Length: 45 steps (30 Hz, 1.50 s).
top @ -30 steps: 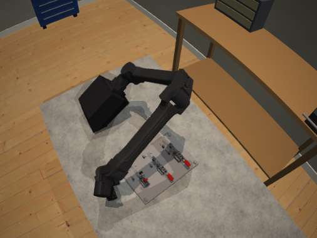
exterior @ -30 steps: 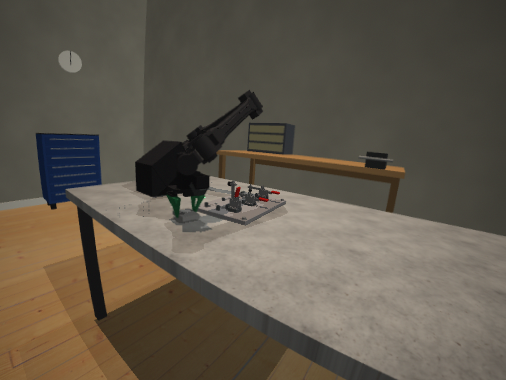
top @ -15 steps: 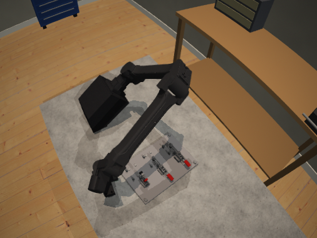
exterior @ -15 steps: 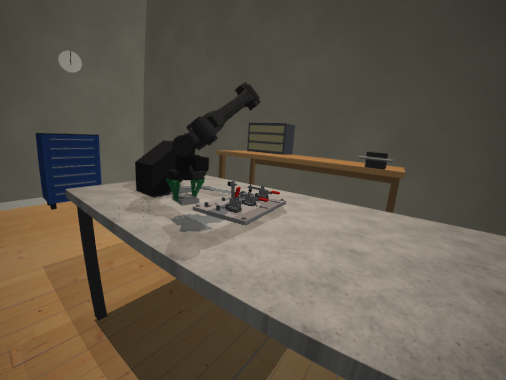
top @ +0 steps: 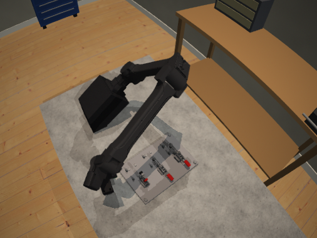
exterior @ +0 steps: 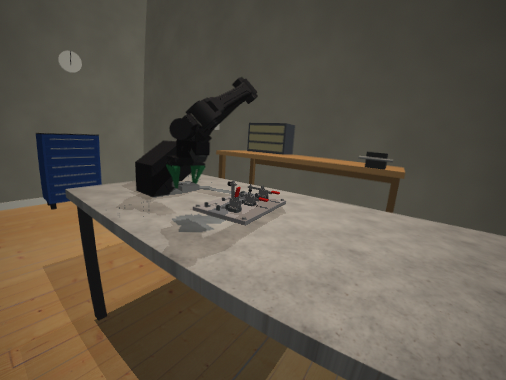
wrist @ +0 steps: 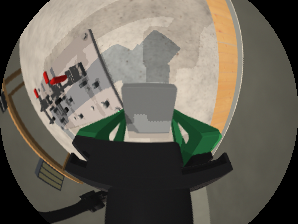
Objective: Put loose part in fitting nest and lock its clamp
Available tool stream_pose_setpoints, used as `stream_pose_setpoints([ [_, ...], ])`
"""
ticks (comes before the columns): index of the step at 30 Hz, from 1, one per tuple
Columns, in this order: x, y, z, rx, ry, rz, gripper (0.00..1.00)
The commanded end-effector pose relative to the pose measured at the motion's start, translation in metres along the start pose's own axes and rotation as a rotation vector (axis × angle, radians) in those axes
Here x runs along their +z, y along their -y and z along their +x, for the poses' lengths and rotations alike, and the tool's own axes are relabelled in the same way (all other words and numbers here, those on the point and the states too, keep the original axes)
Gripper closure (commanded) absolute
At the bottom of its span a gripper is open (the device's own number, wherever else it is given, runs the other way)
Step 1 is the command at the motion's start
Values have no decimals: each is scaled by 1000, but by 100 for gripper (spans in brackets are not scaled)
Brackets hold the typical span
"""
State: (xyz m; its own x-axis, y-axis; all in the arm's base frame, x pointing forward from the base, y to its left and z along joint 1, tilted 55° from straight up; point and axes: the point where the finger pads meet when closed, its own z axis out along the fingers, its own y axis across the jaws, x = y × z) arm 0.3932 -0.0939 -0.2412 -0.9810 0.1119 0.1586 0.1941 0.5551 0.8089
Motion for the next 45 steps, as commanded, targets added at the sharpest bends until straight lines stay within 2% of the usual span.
stream_pose_setpoints([
  [1, -37, 1, -28, -60, 59, 25, 100],
  [3, -37, 1, -28, -60, 59, 25, 100],
  [4, -24, -3, -27, -67, 29, 21, 100],
  [8, -39, 1, -28, -60, 54, 24, 100],
  [45, -40, 0, -29, -93, 57, 27, 100],
])
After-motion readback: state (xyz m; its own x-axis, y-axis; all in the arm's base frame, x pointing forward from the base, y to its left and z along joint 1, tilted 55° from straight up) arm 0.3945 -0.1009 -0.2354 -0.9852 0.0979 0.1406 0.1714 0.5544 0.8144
